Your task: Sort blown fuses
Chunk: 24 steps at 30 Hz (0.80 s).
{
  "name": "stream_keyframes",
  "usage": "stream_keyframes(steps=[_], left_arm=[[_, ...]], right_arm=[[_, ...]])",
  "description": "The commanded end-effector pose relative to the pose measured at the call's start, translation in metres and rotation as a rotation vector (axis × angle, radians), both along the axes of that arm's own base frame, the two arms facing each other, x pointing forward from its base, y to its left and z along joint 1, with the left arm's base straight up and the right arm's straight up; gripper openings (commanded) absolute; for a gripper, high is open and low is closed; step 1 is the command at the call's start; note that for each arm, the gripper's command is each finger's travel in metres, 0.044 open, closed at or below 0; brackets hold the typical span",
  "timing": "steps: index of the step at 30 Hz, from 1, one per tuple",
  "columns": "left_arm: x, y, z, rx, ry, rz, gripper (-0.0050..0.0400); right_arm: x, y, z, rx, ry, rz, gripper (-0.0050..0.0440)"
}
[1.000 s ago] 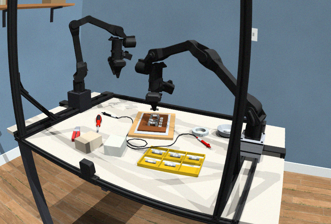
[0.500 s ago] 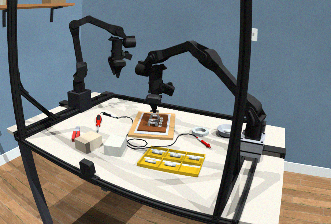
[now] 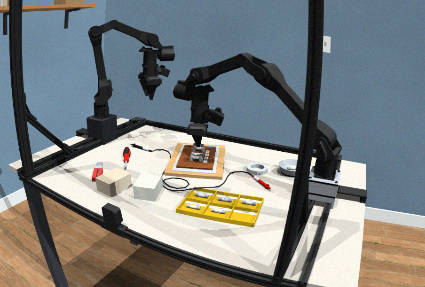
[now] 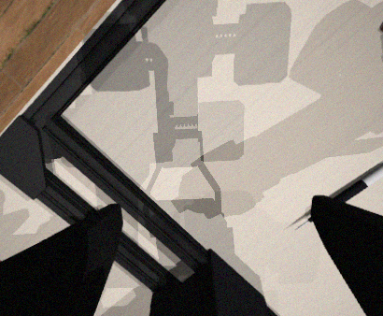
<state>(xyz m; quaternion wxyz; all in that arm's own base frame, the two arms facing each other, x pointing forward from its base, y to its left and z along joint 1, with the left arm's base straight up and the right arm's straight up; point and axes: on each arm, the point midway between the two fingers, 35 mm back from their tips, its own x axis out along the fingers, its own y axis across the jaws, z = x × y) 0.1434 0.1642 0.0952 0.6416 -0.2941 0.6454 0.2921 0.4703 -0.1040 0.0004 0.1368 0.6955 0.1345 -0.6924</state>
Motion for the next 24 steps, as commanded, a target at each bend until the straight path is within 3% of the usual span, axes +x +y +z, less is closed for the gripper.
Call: stream_keyframes(steps=[1, 13, 24], left_arm=[[0.002, 0.003, 0.006, 0.017, -0.015, 0.000, 0.0400], [0.002, 0.003, 0.006, 0.017, -0.015, 0.000, 0.0400], [0.002, 0.003, 0.006, 0.017, -0.015, 0.000, 0.0400]], right_arm=[[0.000, 0.001, -0.003, 0.003, 0.001, -0.002, -0.0050], [0.000, 0.000, -0.010, 0.003, 0.001, -0.001, -0.0050], [0.004, -0.001, 0.002, -0.004, -0.026, -0.001, -0.0050]])
